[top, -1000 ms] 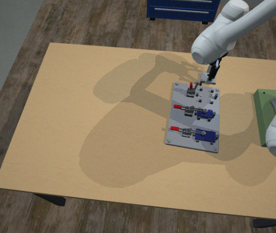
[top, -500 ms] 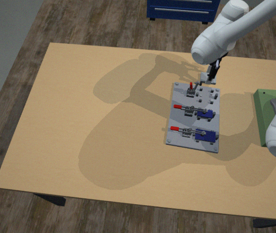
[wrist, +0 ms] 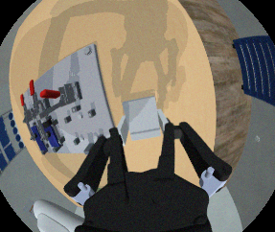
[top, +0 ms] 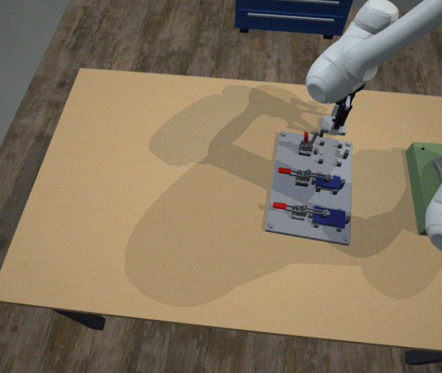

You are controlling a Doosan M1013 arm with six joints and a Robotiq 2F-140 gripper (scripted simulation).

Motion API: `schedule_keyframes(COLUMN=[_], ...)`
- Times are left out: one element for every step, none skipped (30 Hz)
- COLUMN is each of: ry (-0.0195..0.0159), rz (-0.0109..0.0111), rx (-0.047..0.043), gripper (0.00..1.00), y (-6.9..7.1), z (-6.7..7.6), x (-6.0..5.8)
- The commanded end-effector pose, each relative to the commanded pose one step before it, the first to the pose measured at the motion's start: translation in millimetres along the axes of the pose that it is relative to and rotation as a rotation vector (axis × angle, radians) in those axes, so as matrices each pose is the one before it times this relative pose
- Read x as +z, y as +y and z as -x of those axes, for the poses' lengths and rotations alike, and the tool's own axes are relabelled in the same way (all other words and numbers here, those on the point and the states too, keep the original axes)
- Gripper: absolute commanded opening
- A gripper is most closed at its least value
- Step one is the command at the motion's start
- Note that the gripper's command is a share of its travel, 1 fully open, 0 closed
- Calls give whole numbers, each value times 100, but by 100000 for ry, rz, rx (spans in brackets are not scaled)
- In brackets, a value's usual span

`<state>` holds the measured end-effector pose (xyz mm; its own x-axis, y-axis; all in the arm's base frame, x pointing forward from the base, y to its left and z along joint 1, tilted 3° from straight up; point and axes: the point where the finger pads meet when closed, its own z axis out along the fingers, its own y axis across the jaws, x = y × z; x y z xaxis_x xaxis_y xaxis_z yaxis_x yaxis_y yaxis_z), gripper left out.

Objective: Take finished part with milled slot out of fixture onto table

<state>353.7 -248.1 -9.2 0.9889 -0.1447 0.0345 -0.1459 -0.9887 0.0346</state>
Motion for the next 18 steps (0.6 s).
schedule_keyframes(ry=[-14,0,0,0,0,0,0,0,0,1,1,1,1,1,1,1,0,0], rz=[224,0,0,0,0,0,0,0,0,0,0,0,0,0,0,0,0,0], rx=[541,0,0,0,0,0,0,0,0,0,0,0,0,0,0,0,0,0], gripper=[0,0,0,0,0,0,0,54,54,54,54,54,54,54,54,54,54,54], y=[99,0,0,0,0,0,0,0,0,0,0,0,0,0,0,0,0,0], z=[76,0,0,0,0,-1,-1,-1,-1,-1,-1,-1,-1,-1,-1,-1,0,0], x=[171,0,0,0,0,0,0,0,0,0,0,0,0,0,0,0,0,0])
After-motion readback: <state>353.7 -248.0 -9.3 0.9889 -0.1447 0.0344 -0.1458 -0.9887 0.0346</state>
